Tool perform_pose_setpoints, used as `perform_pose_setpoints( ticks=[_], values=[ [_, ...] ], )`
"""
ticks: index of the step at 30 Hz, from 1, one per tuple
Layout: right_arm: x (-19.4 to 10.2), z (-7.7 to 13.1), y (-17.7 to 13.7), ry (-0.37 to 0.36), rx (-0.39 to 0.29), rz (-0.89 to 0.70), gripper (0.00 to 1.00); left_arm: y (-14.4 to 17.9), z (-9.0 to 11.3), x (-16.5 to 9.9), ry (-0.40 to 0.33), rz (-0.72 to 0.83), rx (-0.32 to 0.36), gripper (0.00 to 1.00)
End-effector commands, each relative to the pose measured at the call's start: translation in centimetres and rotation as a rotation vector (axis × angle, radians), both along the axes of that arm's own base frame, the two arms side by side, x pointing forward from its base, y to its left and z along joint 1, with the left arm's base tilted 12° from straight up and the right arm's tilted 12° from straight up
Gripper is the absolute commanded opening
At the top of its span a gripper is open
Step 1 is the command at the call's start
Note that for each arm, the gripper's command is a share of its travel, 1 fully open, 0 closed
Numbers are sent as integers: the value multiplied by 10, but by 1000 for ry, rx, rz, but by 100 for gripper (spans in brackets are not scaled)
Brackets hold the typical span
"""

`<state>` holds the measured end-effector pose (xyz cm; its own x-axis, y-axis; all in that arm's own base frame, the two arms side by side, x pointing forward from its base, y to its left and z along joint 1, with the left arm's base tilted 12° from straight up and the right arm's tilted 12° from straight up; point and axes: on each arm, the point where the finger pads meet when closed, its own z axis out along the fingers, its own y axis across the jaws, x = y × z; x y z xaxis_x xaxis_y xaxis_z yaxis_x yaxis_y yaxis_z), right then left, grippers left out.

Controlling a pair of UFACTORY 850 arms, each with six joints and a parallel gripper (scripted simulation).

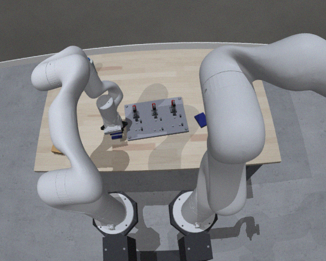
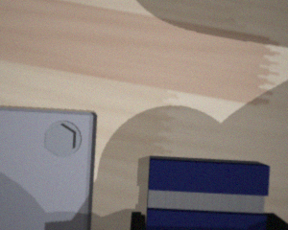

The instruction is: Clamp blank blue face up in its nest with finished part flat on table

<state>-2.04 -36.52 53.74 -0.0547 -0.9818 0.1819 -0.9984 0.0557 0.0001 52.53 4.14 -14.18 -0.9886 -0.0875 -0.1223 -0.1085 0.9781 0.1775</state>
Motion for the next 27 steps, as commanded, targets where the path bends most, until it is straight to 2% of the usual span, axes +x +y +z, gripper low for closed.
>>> perform_pose_setpoints(
  ticks=[1,4,5,27],
  values=[
    [0,1,0,0,-2,0,100,0,1,1,-2,0,0,0],
    [0,1,0,0,-2,0,100,0,1,1,-2,0,0,0],
    [0,1,0,0,-2,0,100,0,1,1,-2,0,0,95],
    [0,1,0,0,-2,0,100,0,1,1,-2,0,0,95]
  ],
)
